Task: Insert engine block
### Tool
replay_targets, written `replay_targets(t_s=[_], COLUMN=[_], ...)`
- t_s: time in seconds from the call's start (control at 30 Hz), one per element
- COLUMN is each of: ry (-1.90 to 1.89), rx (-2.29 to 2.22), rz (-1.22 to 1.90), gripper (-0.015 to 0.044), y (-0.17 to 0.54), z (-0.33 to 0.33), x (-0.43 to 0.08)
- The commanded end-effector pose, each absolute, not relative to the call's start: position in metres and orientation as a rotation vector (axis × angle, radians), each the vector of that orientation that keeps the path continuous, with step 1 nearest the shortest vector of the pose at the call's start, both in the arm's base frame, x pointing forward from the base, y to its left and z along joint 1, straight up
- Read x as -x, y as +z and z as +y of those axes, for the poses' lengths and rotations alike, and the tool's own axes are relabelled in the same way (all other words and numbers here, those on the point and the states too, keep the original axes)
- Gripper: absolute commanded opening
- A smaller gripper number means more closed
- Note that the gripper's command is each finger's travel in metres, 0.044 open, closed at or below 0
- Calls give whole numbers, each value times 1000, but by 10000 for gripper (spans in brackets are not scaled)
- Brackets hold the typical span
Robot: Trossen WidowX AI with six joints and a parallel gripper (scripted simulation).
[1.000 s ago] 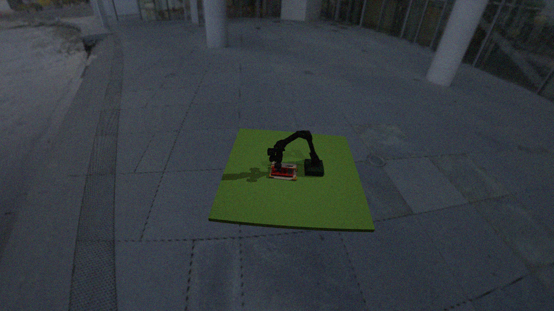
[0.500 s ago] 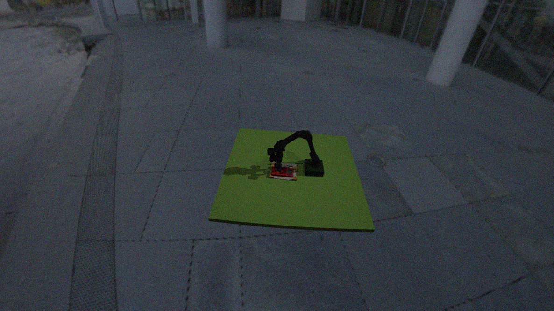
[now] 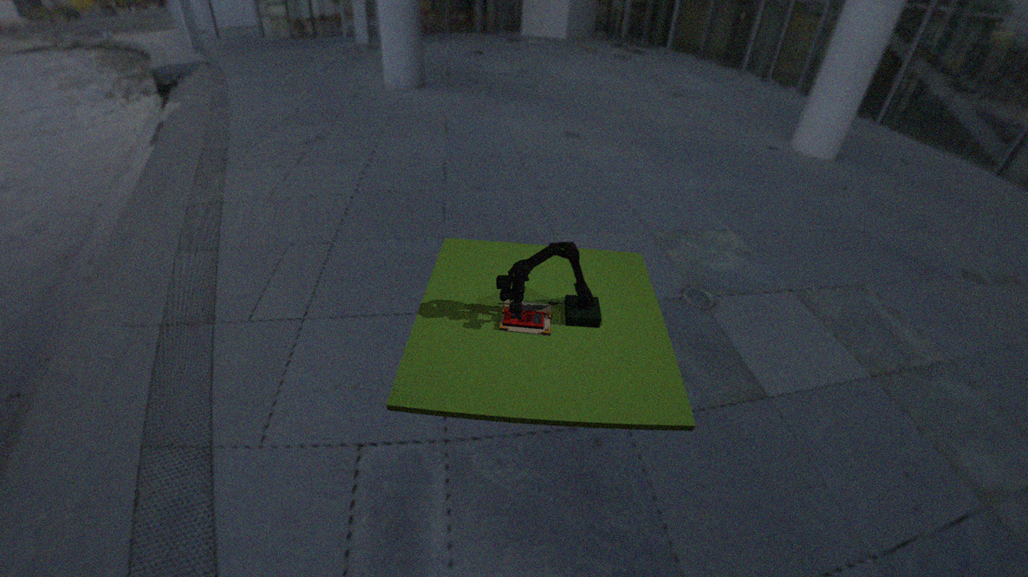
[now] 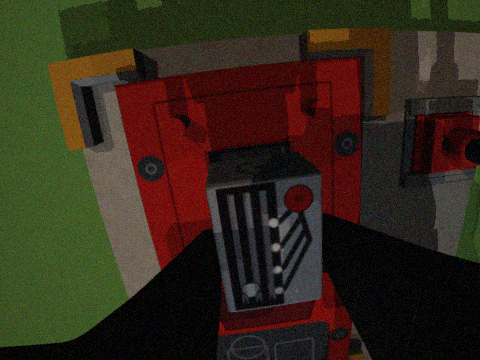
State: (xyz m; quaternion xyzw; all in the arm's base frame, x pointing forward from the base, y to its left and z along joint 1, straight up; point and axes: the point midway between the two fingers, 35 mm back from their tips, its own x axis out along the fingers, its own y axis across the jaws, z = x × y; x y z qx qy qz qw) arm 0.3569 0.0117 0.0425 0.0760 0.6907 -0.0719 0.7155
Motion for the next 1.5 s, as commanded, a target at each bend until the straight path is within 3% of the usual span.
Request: replay_targets(t_s=[0.0, 1.47], ry=[-160, -166], rx=[-164, -170], rz=[1532, 1532], gripper=[160, 160], y=[41, 33], z=[11, 11], x=[-356, -356])
